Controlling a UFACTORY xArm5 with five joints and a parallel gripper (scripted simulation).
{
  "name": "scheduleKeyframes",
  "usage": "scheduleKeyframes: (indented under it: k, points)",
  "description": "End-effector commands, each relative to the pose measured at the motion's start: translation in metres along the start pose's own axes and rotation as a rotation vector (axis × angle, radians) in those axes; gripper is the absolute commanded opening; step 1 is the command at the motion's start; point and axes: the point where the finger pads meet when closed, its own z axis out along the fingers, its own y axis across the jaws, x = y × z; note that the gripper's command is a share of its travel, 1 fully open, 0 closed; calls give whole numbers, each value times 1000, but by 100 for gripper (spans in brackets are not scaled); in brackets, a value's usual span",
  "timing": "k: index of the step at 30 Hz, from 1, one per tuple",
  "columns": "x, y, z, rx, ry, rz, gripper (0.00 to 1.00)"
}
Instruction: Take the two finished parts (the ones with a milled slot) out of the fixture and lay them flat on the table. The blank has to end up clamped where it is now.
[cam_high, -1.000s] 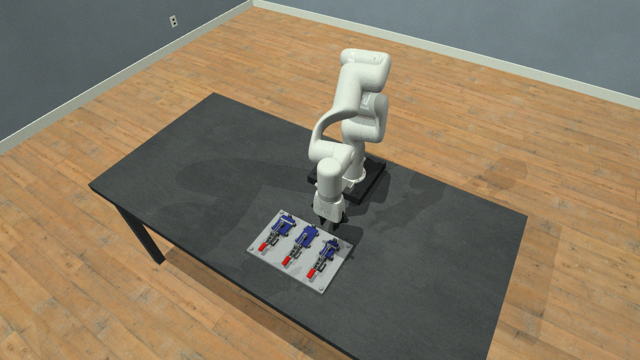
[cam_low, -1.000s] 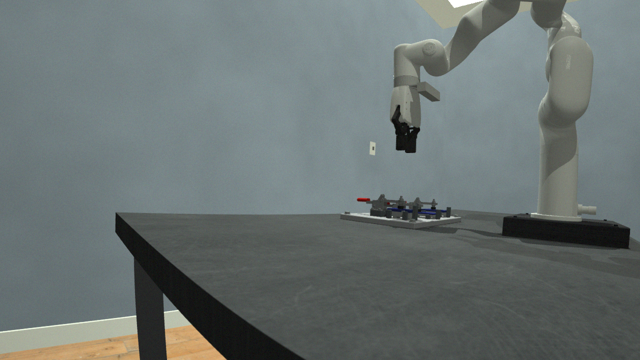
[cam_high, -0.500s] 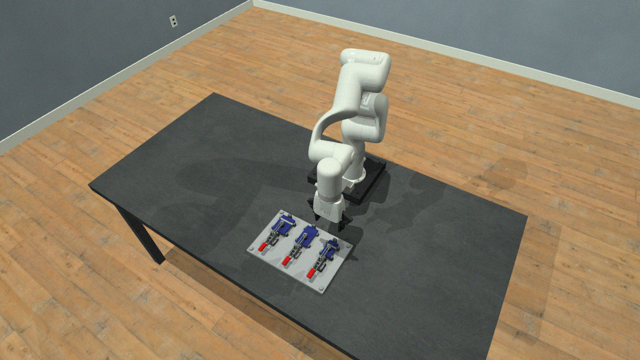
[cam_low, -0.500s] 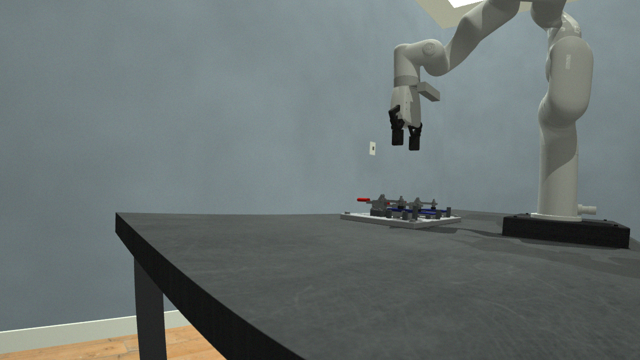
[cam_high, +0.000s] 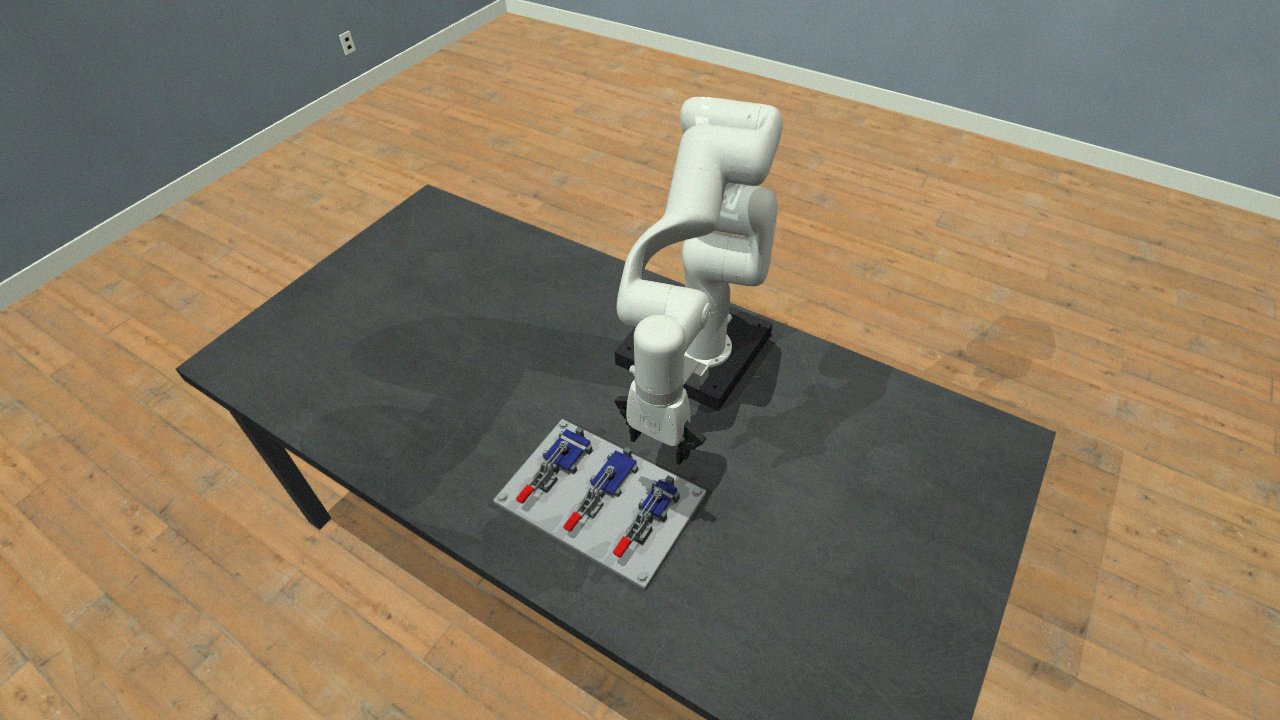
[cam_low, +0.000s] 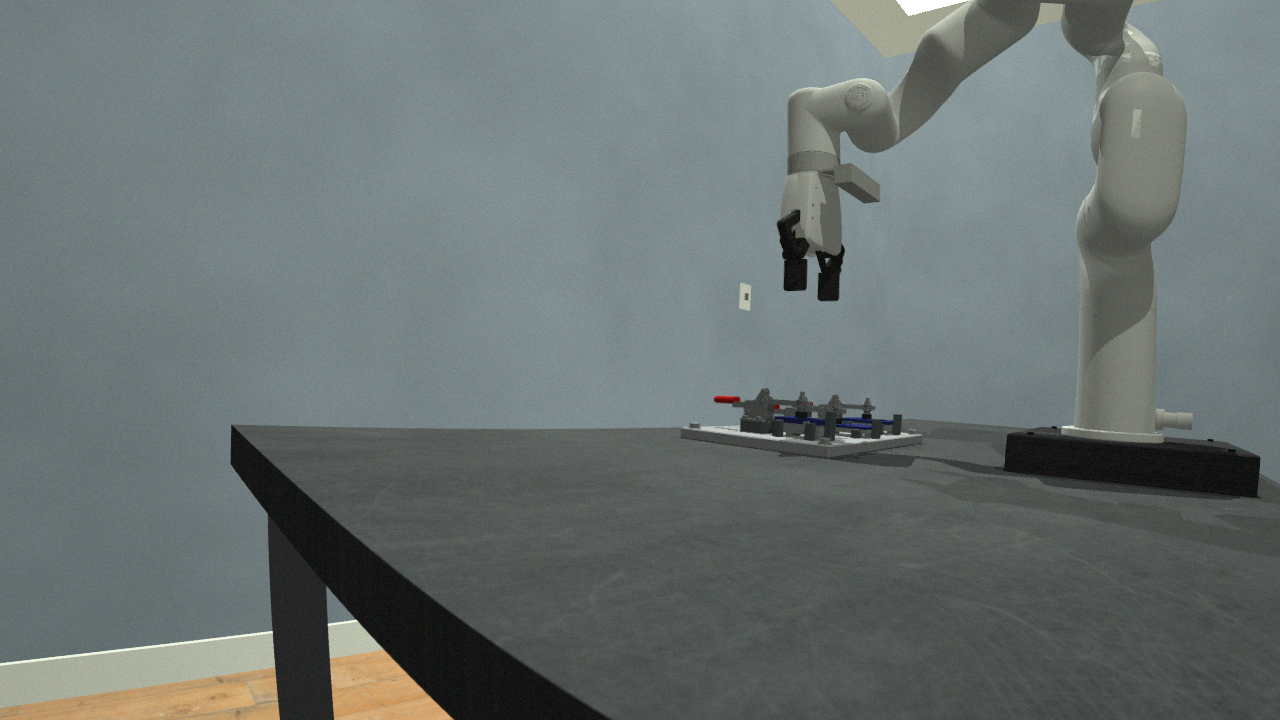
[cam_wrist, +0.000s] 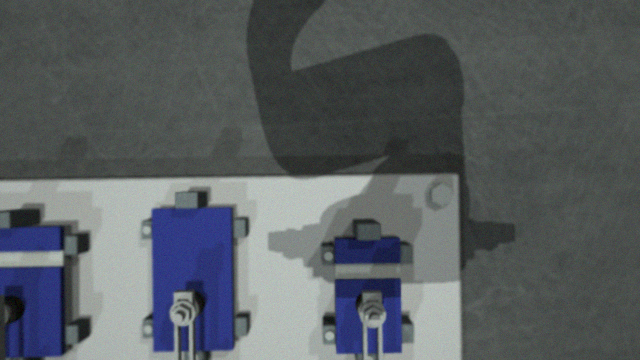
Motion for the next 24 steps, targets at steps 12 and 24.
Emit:
scheduleKeyframes:
  k: [12, 24]
  points:
    - [-1, 0, -1, -1, -3, 0, 48]
    - [-1, 0, -1, -1, -3, 0, 48]
